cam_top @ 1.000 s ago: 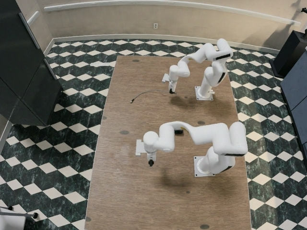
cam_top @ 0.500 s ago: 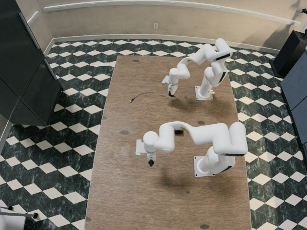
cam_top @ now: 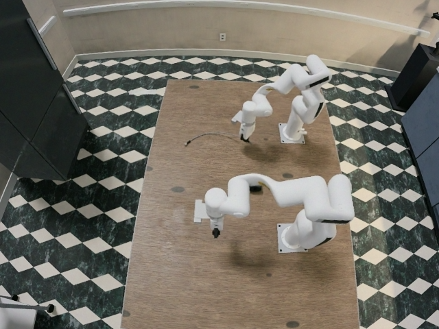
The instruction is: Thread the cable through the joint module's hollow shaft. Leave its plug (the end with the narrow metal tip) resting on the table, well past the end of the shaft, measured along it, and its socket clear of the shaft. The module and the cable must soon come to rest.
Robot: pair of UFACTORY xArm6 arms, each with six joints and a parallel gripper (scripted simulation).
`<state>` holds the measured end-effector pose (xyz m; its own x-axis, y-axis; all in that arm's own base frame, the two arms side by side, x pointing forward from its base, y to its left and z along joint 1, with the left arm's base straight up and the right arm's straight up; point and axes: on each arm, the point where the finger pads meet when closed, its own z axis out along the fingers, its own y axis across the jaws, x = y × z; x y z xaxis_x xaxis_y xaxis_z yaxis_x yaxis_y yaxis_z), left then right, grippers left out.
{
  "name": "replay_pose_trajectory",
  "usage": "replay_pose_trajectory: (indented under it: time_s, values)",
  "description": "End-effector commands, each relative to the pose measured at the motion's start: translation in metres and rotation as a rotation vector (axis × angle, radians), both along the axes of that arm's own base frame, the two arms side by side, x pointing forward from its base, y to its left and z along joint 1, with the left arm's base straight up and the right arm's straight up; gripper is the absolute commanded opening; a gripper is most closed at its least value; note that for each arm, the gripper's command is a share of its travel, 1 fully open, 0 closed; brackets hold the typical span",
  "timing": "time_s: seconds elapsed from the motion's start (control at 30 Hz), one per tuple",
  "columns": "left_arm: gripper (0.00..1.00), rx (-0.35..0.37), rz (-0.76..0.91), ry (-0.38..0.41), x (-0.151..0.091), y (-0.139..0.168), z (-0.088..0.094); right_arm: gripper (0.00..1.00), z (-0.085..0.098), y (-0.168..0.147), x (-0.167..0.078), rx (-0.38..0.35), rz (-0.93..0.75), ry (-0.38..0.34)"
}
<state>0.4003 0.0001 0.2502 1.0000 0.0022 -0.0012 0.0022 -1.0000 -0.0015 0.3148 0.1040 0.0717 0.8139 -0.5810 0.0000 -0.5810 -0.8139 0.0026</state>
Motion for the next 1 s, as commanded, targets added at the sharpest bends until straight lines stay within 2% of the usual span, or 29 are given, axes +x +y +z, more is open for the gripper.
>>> replay_pose_trajectory:
  time_s: [0.0, 0.13, 0.23, 0.6, 0.67, 0.9, 0.97]
  values:
    - [1.00, -0.004, 0.000, -0.021, 0.004, 0.001, 0.007, 0.00, 0.004, 0.009, 0.006, 0.001, -0.045, -0.021]
    - [1.00, -0.004, 0.000, -0.021, 0.004, 0.001, 0.007, 0.00, 0.003, 0.024, 0.004, 0.003, -0.124, -0.021]
    - [1.00, -0.004, 0.000, -0.021, 0.004, 0.001, 0.007, 0.00, 0.003, 0.022, 0.005, 0.003, -0.111, -0.021]
    - [1.00, -0.004, 0.000, -0.021, 0.004, 0.001, 0.007, 0.00, -0.001, 0.051, 0.000, 0.004, -0.302, -0.023]
    - [1.00, -0.004, 0.000, -0.021, 0.004, 0.001, 0.007, 0.00, 0.000, 0.046, 0.001, 0.004, -0.273, -0.023]
    - [1.00, -0.004, 0.000, -0.021, 0.004, 0.001, 0.007, 0.00, -0.002, 0.064, -0.003, 0.007, -0.381, -0.022]
    - [1.00, -0.004, 0.000, -0.021, 0.004, 0.001, 0.007, 0.00, -0.002, 0.061, -0.002, 0.007, -0.364, -0.022]
